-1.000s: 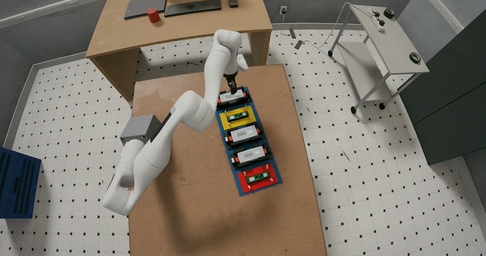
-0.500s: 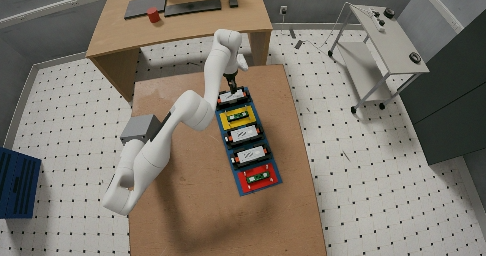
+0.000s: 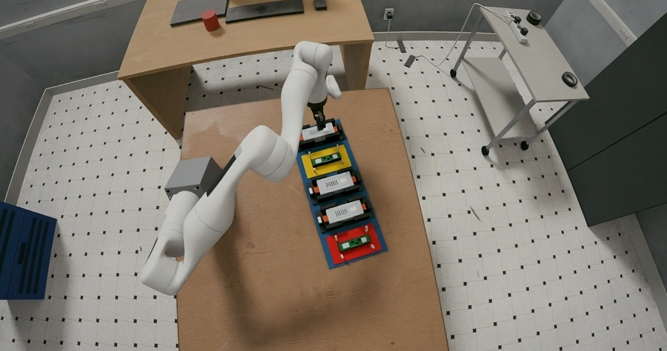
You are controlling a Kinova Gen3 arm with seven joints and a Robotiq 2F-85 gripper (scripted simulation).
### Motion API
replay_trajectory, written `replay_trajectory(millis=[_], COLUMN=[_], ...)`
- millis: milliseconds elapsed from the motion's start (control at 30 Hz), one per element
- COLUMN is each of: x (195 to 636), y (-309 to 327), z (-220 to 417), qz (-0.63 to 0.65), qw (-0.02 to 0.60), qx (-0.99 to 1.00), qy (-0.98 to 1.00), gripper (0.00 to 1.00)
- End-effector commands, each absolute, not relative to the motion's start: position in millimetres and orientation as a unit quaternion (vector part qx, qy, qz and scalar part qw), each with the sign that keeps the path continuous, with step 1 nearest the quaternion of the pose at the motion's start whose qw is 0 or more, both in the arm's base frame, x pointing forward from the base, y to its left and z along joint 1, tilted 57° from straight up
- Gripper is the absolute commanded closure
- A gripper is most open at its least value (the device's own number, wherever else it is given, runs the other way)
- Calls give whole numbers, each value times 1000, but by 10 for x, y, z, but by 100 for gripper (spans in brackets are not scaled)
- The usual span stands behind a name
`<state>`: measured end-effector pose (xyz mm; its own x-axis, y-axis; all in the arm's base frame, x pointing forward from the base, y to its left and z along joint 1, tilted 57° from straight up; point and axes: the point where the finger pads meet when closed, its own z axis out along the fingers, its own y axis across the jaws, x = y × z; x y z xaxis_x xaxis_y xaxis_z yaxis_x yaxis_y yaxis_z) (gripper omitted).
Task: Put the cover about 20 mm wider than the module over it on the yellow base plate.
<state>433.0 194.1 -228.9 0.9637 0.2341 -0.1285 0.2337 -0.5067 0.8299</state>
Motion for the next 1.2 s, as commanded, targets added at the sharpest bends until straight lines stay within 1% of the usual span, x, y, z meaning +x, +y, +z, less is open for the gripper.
replay_trajectory(millis=[0, 1167], x=[4335, 4369], y=[1951, 1804], z=[-2274, -2296], qz=[1, 1], qw=[477, 477], qx=[868, 868], qy=[135, 135], gripper=[0, 0])
